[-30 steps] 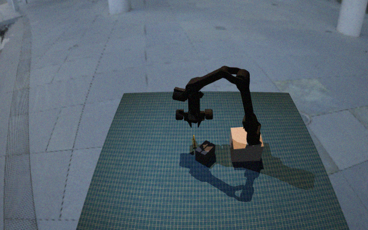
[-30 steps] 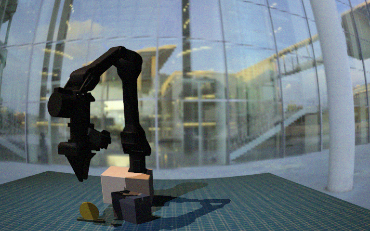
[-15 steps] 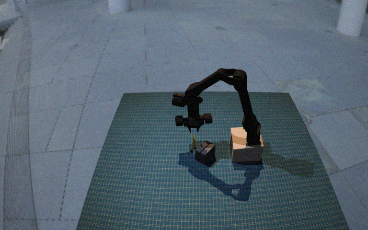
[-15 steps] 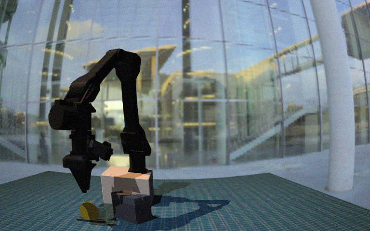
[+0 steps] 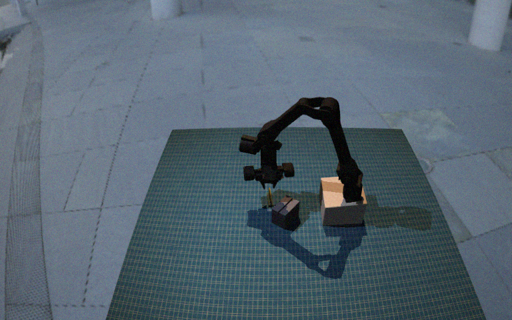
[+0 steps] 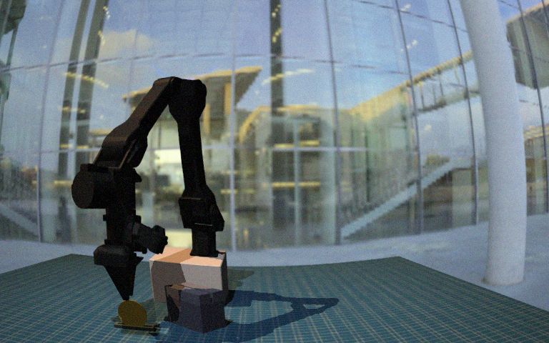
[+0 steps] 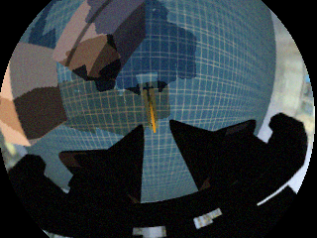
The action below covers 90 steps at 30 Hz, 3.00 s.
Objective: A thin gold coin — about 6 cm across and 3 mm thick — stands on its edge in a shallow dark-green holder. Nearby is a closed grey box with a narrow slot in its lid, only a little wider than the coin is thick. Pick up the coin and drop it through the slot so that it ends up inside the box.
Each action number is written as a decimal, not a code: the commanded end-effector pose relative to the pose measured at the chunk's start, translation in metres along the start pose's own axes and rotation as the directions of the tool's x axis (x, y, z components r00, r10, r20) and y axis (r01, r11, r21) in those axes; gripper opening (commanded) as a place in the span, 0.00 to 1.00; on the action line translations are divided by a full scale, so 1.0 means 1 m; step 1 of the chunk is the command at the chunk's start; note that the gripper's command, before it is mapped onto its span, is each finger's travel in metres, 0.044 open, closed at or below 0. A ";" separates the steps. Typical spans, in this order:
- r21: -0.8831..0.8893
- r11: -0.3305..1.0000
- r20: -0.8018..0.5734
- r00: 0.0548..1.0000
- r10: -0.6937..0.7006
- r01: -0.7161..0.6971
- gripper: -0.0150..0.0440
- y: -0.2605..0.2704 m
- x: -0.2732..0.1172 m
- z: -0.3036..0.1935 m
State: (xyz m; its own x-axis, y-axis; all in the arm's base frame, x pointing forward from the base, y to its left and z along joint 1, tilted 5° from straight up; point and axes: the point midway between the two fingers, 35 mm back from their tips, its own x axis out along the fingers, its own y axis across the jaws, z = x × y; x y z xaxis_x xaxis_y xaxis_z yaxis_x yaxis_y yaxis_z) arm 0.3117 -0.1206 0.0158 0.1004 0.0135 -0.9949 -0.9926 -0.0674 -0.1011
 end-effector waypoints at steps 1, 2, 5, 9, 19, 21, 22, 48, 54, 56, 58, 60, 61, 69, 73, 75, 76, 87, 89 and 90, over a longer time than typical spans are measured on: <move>0.001 1.000 0.006 1.000 0.003 -0.003 0.53 0.001 0.008 0.001; 0.001 1.000 0.006 1.000 0.003 -0.003 0.53 0.001 0.009 0.001; 0.001 1.000 0.007 1.000 0.003 -0.003 0.53 0.001 0.014 0.001; 0.001 1.000 0.007 1.000 0.003 -0.003 0.53 0.001 0.021 0.001; 0.001 1.000 0.007 1.000 0.003 -0.003 0.53 0.002 0.037 0.002; 0.001 1.000 0.007 1.000 0.003 -0.003 0.53 0.002 0.040 0.002; 0.001 1.000 0.007 1.000 0.003 -0.003 0.53 0.002 0.041 0.002; 0.001 1.000 0.007 1.000 0.003 -0.003 0.25 0.003 0.048 0.002; 0.001 1.000 0.007 1.000 0.003 -0.003 0.25 0.001 0.033 0.001; 0.001 1.000 0.007 1.000 0.003 -0.003 0.25 0.000 0.028 0.001; 0.001 1.000 0.007 1.000 0.003 -0.003 0.25 0.000 0.023 0.001; 0.001 1.000 0.007 1.000 0.002 -0.002 0.25 0.000 0.018 0.001; 0.001 1.000 0.006 1.000 0.002 -0.002 0.25 0.000 0.016 0.001; 0.002 1.000 0.006 1.000 0.002 -0.002 0.25 0.000 -0.004 0.000; 0.003 1.000 0.006 1.000 0.002 -0.002 0.25 0.000 -0.014 0.001; 0.004 1.000 0.006 1.000 0.002 -0.002 0.25 0.000 -0.019 0.001; 0.003 1.000 0.006 1.000 0.002 -0.002 0.25 0.000 -0.021 0.001; 0.001 1.000 0.006 1.000 0.003 -0.003 0.25 0.003 -0.044 0.002; 0.006 1.000 0.006 1.000 0.003 -0.003 0.25 0.003 -0.044 0.002; 0.024 1.000 0.006 1.000 0.003 -0.003 0.25 0.003 -0.044 0.002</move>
State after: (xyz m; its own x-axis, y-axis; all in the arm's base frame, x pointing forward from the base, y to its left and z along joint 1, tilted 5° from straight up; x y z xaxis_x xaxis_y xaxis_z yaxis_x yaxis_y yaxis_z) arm 0.3028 -0.1191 0.0549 0.0886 0.0209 -0.9959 -0.9940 -0.0619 -0.0897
